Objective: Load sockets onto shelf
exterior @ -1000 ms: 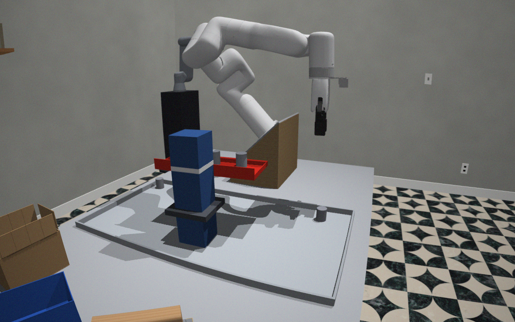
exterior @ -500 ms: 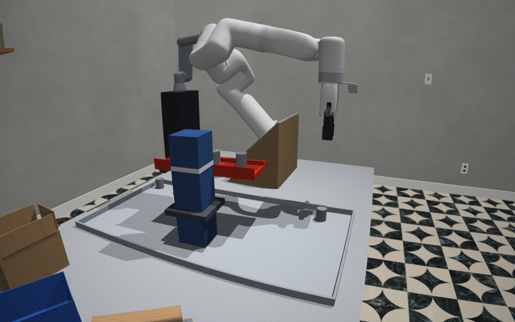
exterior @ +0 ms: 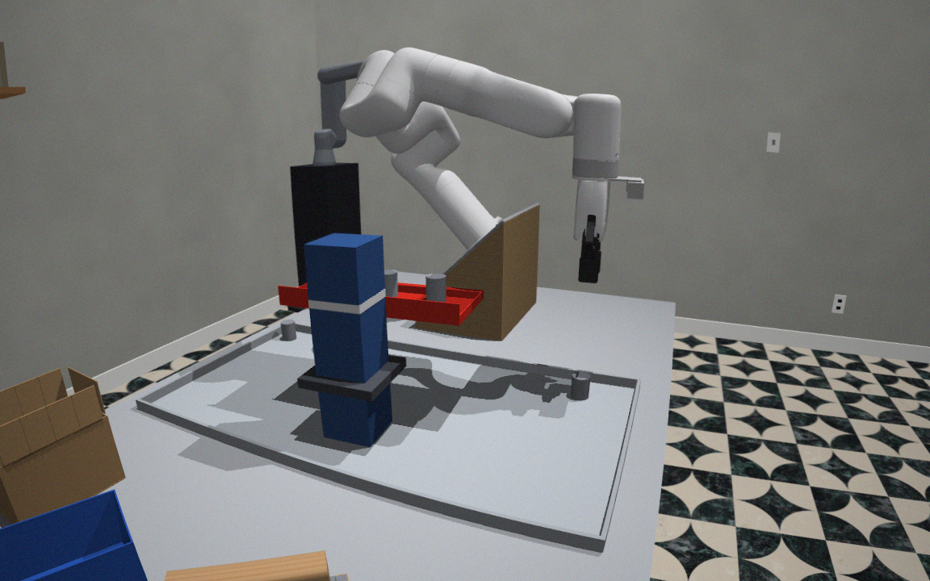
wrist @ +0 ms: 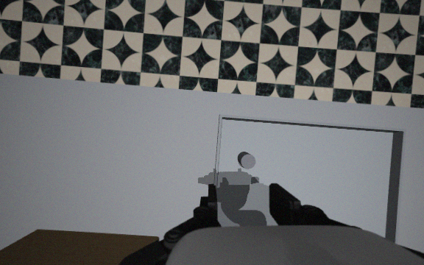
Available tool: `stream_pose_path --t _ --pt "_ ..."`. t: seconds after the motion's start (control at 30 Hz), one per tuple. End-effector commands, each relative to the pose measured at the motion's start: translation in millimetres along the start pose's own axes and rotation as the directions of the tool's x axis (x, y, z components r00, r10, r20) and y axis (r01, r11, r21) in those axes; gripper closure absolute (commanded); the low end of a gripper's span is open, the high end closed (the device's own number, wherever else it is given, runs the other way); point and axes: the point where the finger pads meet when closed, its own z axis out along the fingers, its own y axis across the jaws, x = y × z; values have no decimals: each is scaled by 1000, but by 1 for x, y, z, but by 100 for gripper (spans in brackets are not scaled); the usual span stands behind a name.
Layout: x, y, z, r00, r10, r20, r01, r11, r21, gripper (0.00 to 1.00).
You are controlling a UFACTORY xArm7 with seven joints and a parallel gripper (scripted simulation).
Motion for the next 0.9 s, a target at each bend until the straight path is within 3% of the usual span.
stream_pose_path --t 0.0,0.17,0.33,0.87 --pt "3 19 36 1000 1 -4 -1 1000 -2 39" --pt "3 37 73 1000 1 -4 -1 1000 -2 39" --pt "3 47 95 1000 1 -4 -1 1000 -2 39" --pt "3 50 101 1000 1 -4 -1 1000 -2 39"
